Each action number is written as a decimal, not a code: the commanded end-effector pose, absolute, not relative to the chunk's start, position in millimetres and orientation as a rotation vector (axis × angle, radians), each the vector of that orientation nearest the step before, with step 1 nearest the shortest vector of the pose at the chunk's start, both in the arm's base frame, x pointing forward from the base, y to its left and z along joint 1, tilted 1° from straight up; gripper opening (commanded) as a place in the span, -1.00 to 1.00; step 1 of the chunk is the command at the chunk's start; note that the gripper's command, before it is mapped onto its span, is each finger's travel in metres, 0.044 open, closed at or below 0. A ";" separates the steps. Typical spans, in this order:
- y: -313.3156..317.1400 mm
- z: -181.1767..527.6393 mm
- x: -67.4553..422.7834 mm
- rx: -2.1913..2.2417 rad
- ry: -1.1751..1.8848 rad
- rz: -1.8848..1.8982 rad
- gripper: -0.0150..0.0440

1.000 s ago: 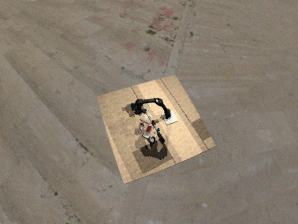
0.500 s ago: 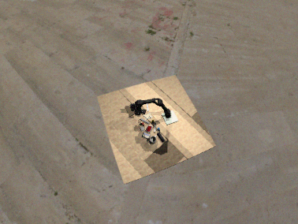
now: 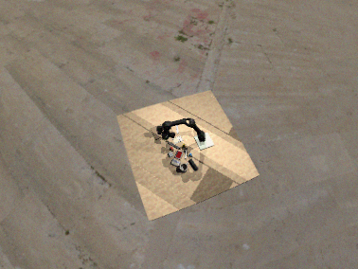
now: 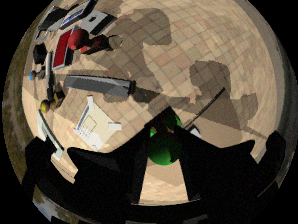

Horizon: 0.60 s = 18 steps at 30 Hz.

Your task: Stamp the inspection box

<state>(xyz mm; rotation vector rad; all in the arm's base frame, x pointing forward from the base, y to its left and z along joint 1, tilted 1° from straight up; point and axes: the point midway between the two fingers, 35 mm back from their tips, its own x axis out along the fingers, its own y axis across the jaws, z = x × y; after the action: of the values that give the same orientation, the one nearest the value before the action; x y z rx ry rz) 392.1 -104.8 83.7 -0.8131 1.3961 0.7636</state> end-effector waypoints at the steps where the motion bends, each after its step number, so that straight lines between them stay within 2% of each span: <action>1: -104.8 76.4 391.4 -0.815 1.397 0.769 -0.49; 13: -104.8 59.4 390.4 -0.815 1.397 0.769 -0.49; 18: -104.9 63.1 391.1 -0.812 1.397 0.765 -0.05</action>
<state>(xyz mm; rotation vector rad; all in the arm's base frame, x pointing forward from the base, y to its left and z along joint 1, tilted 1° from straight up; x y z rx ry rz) 390.9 -104.8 62.6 -0.8120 1.3979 0.7652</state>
